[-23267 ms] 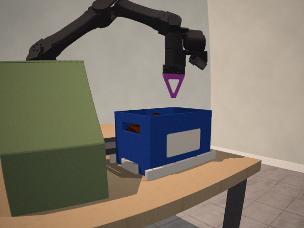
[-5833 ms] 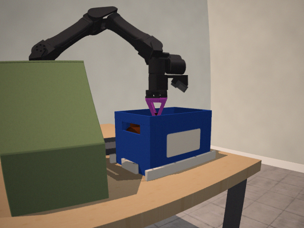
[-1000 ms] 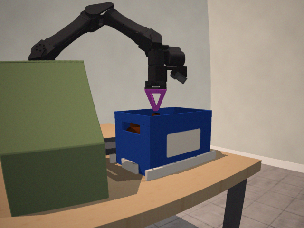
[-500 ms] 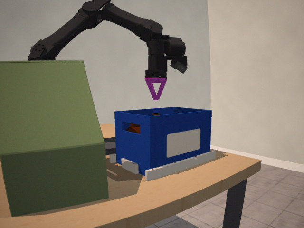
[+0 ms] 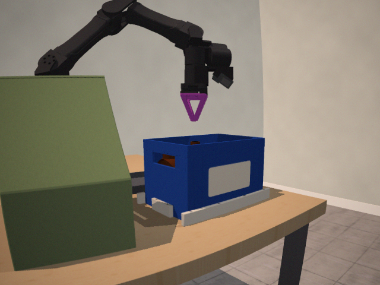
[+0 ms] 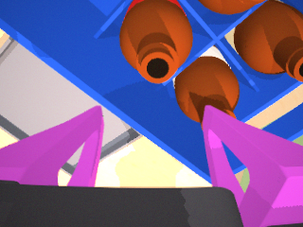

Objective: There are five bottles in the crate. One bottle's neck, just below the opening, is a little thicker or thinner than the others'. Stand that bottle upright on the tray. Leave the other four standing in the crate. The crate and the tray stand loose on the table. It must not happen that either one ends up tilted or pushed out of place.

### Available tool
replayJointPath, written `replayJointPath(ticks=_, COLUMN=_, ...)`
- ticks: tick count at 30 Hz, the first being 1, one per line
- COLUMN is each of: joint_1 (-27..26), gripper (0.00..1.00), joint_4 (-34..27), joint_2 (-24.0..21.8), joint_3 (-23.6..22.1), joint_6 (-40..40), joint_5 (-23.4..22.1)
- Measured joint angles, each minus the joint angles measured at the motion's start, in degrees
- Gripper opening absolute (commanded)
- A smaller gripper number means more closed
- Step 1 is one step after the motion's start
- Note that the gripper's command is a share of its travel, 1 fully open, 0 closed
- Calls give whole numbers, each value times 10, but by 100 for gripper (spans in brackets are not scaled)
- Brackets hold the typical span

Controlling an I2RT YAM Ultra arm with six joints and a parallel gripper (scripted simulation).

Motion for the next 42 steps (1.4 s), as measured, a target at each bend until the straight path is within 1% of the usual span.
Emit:
replayJointPath(ticks=4, joint_1=0, gripper=61, joint_4=-1, joint_2=0, joint_3=0, joint_6=0, joint_5=0)
replayJointPath(ticks=5, joint_1=0, gripper=0, joint_4=-1, joint_2=0, joint_3=0, joint_6=0, joint_5=0)
replayJointPath(ticks=42, joint_1=0, gripper=0, joint_4=-1, joint_2=0, joint_3=0, joint_6=-1, joint_5=0)
